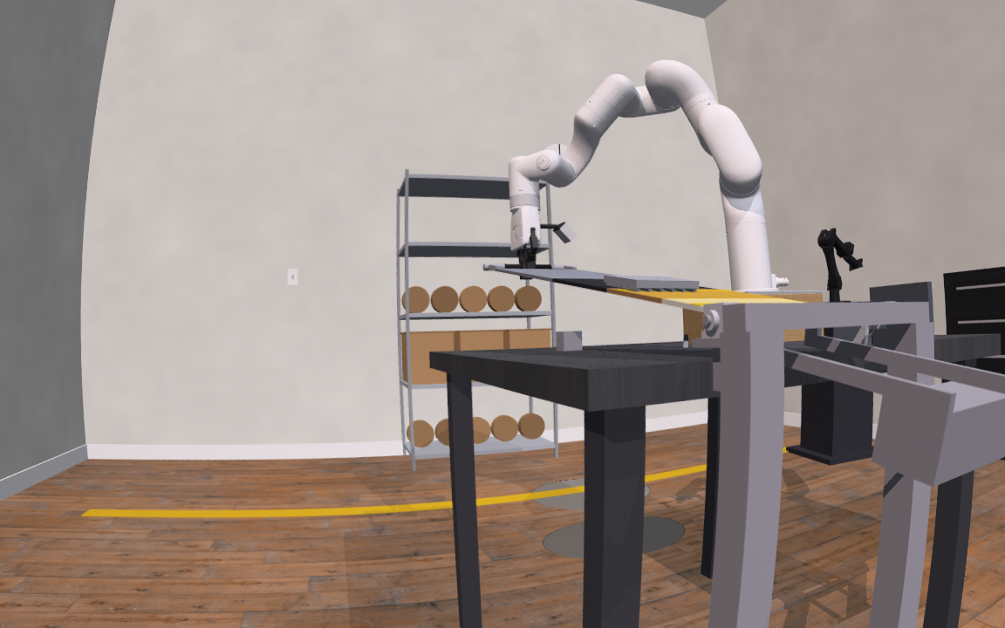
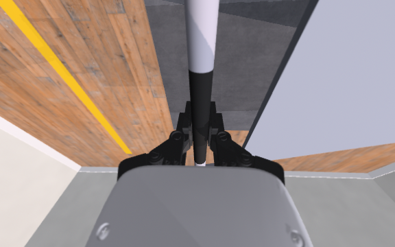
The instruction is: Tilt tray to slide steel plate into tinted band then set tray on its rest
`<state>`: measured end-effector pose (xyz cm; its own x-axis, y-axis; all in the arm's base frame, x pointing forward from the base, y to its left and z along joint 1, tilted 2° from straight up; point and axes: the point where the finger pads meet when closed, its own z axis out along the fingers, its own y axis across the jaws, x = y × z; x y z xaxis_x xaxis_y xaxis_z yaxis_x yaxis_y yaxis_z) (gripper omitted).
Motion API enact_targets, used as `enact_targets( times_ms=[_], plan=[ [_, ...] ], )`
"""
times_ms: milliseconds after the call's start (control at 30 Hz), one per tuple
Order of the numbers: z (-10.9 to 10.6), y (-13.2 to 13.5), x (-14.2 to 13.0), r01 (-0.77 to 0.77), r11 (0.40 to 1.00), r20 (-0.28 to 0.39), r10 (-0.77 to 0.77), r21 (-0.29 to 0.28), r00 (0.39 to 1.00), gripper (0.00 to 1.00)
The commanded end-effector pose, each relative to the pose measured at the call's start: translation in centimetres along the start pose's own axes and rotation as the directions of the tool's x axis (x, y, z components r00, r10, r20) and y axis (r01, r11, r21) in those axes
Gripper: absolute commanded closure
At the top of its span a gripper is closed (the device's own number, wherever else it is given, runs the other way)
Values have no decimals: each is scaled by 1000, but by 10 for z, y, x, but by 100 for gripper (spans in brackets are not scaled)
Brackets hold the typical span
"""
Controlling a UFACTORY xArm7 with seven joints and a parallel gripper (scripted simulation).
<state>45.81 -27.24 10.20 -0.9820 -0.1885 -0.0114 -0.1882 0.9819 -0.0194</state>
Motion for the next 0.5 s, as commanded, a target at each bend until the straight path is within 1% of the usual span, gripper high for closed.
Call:
enact_targets(
  times_ms=[0,133,167,467],
  plan=[
    [-6,0,-2,0,1000,4,0,3,1000,100],
    [-8,0,-1,0,1000,4,0,3,1000,100],
    [-14,1,-1,0,1000,4,0,3,1000,100],
    [-15,2,-1,0,1000,4,0,3,1000,100]
  ],
)
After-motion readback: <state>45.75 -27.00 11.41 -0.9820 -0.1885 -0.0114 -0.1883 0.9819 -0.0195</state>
